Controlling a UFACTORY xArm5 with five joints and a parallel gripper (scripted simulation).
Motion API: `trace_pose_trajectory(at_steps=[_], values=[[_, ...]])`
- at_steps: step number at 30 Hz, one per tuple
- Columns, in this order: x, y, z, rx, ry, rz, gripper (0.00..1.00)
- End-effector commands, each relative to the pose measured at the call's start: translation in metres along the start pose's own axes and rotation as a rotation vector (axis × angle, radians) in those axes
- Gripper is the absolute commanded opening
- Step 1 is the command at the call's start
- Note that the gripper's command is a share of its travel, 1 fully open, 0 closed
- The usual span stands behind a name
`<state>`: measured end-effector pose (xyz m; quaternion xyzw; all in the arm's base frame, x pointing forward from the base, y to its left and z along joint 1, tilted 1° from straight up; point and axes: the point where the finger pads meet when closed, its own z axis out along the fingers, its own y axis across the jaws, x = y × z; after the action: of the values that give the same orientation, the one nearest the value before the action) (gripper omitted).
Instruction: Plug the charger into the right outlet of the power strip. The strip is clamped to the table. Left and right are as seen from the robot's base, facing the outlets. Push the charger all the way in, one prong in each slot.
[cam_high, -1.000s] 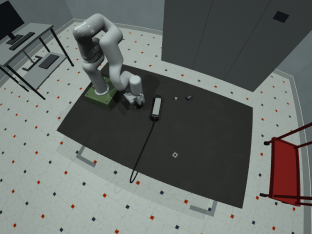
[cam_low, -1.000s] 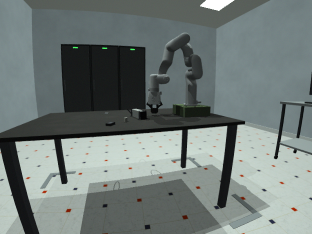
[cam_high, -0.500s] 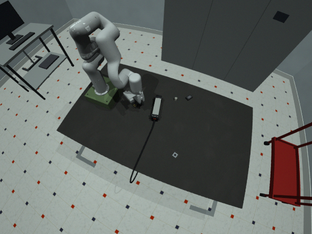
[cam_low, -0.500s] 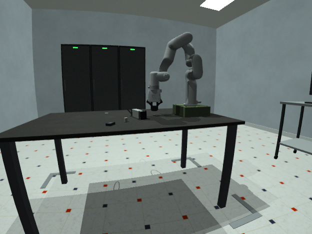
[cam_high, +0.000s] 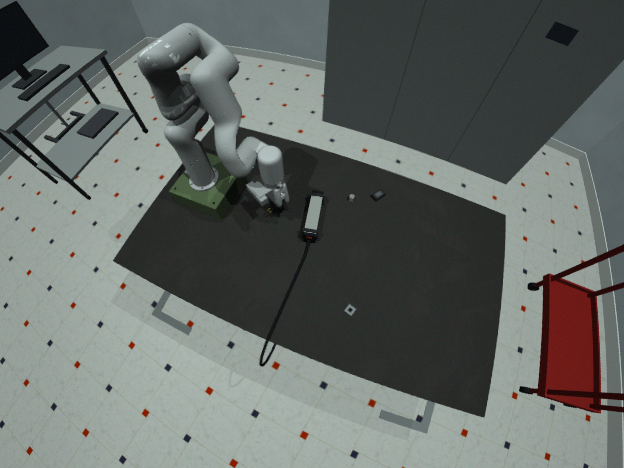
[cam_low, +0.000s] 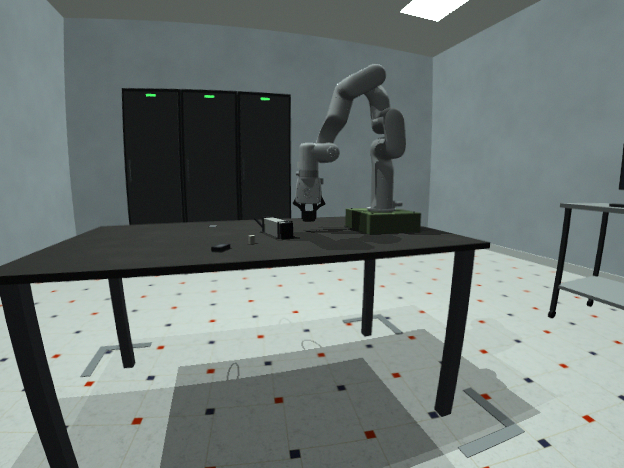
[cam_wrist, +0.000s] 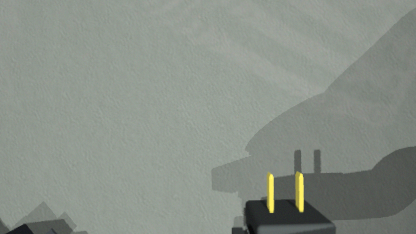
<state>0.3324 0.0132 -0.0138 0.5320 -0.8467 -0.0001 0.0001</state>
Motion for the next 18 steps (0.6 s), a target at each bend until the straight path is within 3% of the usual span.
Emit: trace_pose_trajectory(at_steps=[1,9,18], values=[[-0.001,-0.001,-0.001,0.003,-0.001,-0.015,0.00],[0.000,-0.004,-0.001,0.003,-0.001,-0.150,0.00],[0.001,-0.013,-0.001,0.005,-0.001,-0.655,0.00]])
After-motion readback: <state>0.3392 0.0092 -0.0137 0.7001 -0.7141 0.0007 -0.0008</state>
